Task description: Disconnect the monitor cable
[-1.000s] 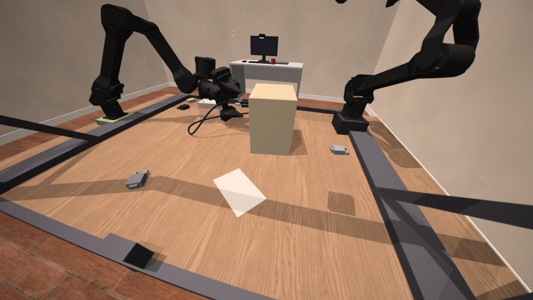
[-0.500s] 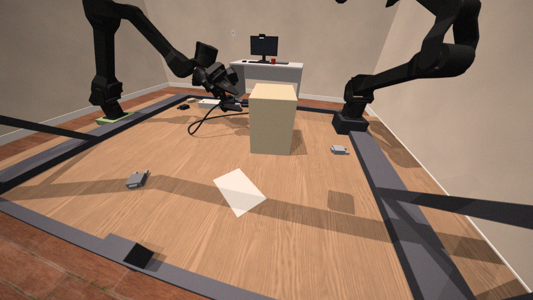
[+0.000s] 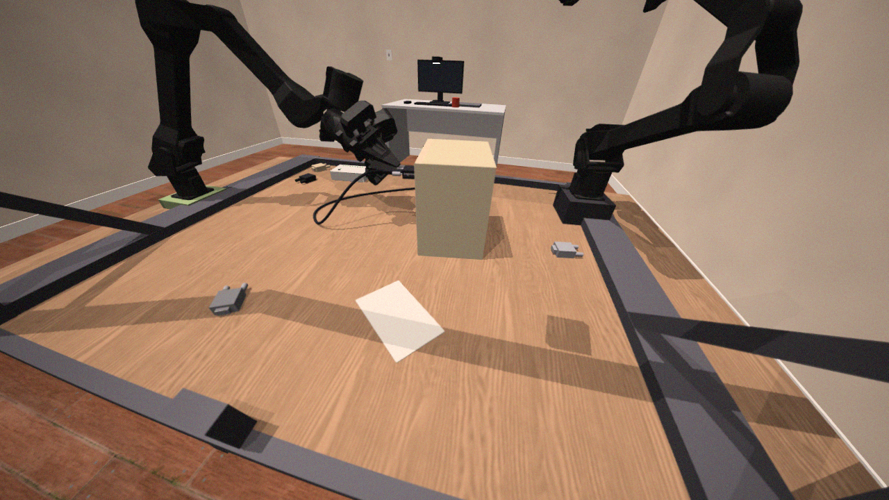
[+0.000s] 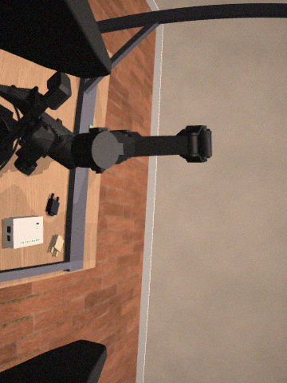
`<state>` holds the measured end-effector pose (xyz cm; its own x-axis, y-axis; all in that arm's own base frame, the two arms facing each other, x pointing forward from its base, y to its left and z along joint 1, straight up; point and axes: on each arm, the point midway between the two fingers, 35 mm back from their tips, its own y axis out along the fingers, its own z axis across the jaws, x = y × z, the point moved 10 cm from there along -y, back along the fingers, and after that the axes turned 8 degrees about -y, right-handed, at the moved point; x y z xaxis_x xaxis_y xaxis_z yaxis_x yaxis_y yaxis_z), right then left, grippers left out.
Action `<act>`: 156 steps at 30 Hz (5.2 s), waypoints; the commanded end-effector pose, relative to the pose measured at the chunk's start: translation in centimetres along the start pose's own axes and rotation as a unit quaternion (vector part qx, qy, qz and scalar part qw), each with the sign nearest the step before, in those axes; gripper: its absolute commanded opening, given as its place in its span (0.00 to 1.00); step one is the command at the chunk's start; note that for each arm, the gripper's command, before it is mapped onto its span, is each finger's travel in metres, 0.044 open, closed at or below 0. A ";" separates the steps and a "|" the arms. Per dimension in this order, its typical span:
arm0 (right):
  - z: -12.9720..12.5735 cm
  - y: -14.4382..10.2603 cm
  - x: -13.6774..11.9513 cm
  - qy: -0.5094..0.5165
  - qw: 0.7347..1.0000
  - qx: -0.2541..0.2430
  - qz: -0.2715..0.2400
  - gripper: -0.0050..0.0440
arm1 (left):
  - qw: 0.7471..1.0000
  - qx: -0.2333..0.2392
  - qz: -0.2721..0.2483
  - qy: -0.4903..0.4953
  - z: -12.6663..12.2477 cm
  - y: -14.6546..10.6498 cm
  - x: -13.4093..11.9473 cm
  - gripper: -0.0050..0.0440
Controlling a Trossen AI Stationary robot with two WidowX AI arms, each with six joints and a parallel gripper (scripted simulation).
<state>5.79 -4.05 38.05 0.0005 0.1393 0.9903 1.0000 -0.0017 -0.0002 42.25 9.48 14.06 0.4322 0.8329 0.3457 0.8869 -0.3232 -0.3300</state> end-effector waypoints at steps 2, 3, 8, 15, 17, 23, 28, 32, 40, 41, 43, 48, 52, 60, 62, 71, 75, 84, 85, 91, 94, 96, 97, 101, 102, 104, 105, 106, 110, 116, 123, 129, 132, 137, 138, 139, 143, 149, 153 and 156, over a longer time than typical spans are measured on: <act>0.1 0.0 0.3 -0.003 1.000 0.001 -0.001 1.00 | 1.000 -0.009 -0.008 0.010 -1.0 -0.3 0.4 0.17; 0.1 0.0 0.3 -0.003 1.000 0.001 -0.001 1.00 | 1.000 -0.009 -0.008 0.010 -1.0 -0.3 0.4 0.12; 0.1 0.0 0.3 -0.003 1.000 0.001 -0.001 1.00 | 1.000 -0.009 -0.008 0.010 -1.0 -0.3 0.4 0.10; 0.1 0.0 0.3 -0.003 1.000 0.001 -0.001 1.00 | 1.000 -0.024 -0.005 -0.011 -0.6 -0.3 0.5 0.10; 0.1 0.0 0.3 -0.003 1.000 0.001 -0.001 1.00 | 1.000 -0.026 -0.004 -0.014 -0.5 -0.3 0.5 0.10; 0.1 0.0 0.3 -0.003 1.000 0.001 -0.001 1.00 | 0.999 -0.040 -0.002 -0.035 -0.1 -0.3 0.5 0.10; 0.1 0.0 0.3 -0.003 1.000 0.001 -0.001 1.00 | 0.996 -0.058 0.001 -0.060 0.4 -0.2 0.6 0.10; 0.1 0.0 0.3 -0.003 1.000 0.001 -0.001 1.00 | 0.994 -0.072 0.003 -0.080 0.8 -0.2 0.6 0.10; 0.1 0.0 0.3 -0.003 1.000 0.001 -0.001 1.00 | 0.989 -0.096 0.008 -0.115 1.4 -0.1 0.5 0.10; 0.1 0.0 0.3 -0.003 1.000 0.001 -0.001 1.00 | 0.988 -0.098 0.008 -0.117 1.5 -0.1 0.5 0.10; 0.1 0.0 0.3 -0.003 1.000 0.001 -0.001 1.00 | 0.988 -0.098 0.008 -0.117 1.5 -0.1 0.5 0.10; 0.1 0.0 0.3 -0.003 1.000 0.001 -0.001 1.00 | 0.982 -0.117 0.011 -0.145 2.0 0.0 0.4 0.10; 0.1 0.0 0.3 -0.003 1.000 0.001 -0.001 1.00 | 0.982 -0.117 0.011 -0.145 2.0 0.0 0.4 0.10; 0.1 0.0 0.3 -0.003 1.000 0.001 -0.001 1.00 | 0.975 -0.138 0.015 -0.175 2.6 0.2 0.3 0.10; 0.1 0.0 0.3 -0.003 1.000 0.001 -0.001 1.00 | 0.970 -0.150 0.016 -0.192 2.9 0.3 0.2 0.10; 0.1 0.0 0.3 -0.003 1.000 0.001 -0.001 1.00 | 0.961 -0.169 0.019 -0.220 3.4 0.5 0.1 0.10; 0.1 0.0 0.3 -0.003 1.000 0.001 -0.001 1.00 | 0.957 -0.175 0.020 -0.228 3.6 0.5 0.0 0.10; 0.1 0.0 0.3 -0.003 1.000 0.001 -0.001 1.00 | 0.957 -0.175 0.020 -0.228 3.6 0.2 -0.2 0.10; 0.1 0.0 0.3 -0.003 1.000 0.001 -0.001 1.00 | 0.957 -0.175 0.020 -0.228 3.6 0.2 -0.2 0.10; 0.1 0.0 0.3 -0.003 1.000 0.001 -0.001 1.00 | 0.957 -0.175 0.020 -0.228 3.6 0.3 -0.2 0.10; 0.1 0.0 0.3 -0.003 1.000 0.001 -0.001 1.00 | 0.957 -0.175 0.020 -0.228 3.6 0.5 0.0 0.10; 0.1 0.0 0.3 -0.003 1.000 0.001 -0.001 1.00 | 0.957 -0.175 0.020 -0.228 3.6 0.5 0.0 0.10; 0.1 0.0 0.3 -0.003 1.000 0.001 -0.001 1.00 | 0.957 -0.175 0.020 -0.228 3.6 0.5 0.0 0.10; 0.1 0.0 0.3 -0.003 1.000 0.001 -0.001 1.00 | 0.957 -0.175 0.020 -0.228 3.6 0.5 0.0 0.10; 0.1 0.0 0.3 -0.003 1.000 0.001 -0.001 1.00 | 0.957 -0.175 0.020 -0.228 3.6 0.5 0.0 0.10; 0.1 0.0 0.3 -0.003 1.000 0.001 -0.001 1.00 | 0.957 -0.175 0.020 -0.228 3.6 0.5 0.0 0.10; 0.1 0.0 0.3 -0.003 1.000 0.001 -0.001 1.00 | 0.957 -0.175 0.020 -0.228 3.6 0.5 0.0 0.10; 0.1 0.0 0.3 -0.003 1.000 0.001 -0.001 1.00 | 0.957 -0.175 0.020 -0.228 3.6 0.5 0.0 0.10; 0.1 0.0 0.3 -0.003 1.000 0.001 -0.001 1.00 | 0.957 -0.175 0.020 -0.228 3.6 0.5 0.0 0.30; 0.1 0.0 0.3 -0.003 1.000 0.001 -0.001 1.00 | 0.957 -0.175 0.020 -0.228 3.6 0.5 0.0 0.59; 0.1 0.0 0.3 -0.003 1.000 0.001 -0.001 1.00 | 0.957 -0.175 0.020 -0.228 3.6 0.5 0.0 0.84; 0.1 0.0 0.3 -0.003 1.000 0.001 -0.001 1.00 | 0.957 -0.175 0.020 -0.228 3.6 0.5 0.0 1.00; 0.1 0.0 0.3 -0.003 1.000 0.001 -0.001 1.00 | 0.957 -0.175 0.020 -0.228 3.6 0.5 0.0 1.00; 0.1 0.0 0.3 -0.003 1.000 0.001 -0.001 1.00 | 0.957 -0.175 0.020 -0.228 3.6 0.5 0.0 1.00; 0.1 0.0 0.3 -0.003 1.000 0.001 -0.001 1.00 | 0.958 -0.175 0.019 -0.227 3.5 0.5 0.0 1.00; 0.1 0.0 0.3 -0.003 1.000 0.001 -0.001 1.00 | 0.959 -0.172 0.018 -0.223 3.4 0.5 0.0 1.00; 0.1 0.0 0.3 -0.003 1.000 0.001 -0.001 1.00 | 0.973 -0.147 0.003 -0.180 2.5 0.6 0.3 1.00; 0.1 0.0 0.3 -0.003 1.000 0.001 -0.001 1.00 | 0.994 -0.083 -0.019 -0.070 0.3 0.3 0.8 1.00; 0.1 0.0 0.3 -0.003 1.000 0.001 -0.001 1.00 | 0.998 -0.050 -0.016 -0.036 -0.3 0.1 0.7 1.00; 0.1 0.0 0.3 -0.003 1.000 0.001 -0.001 1.00 | 0.999 -0.027 -0.011 -0.014 -0.6 -0.1 0.5 1.00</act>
<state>5.79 -4.05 38.05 0.0005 0.1393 0.9903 1.0000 -0.0017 -0.0002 42.54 9.93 13.14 0.4011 0.8792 0.2570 0.9065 -0.3407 -0.2492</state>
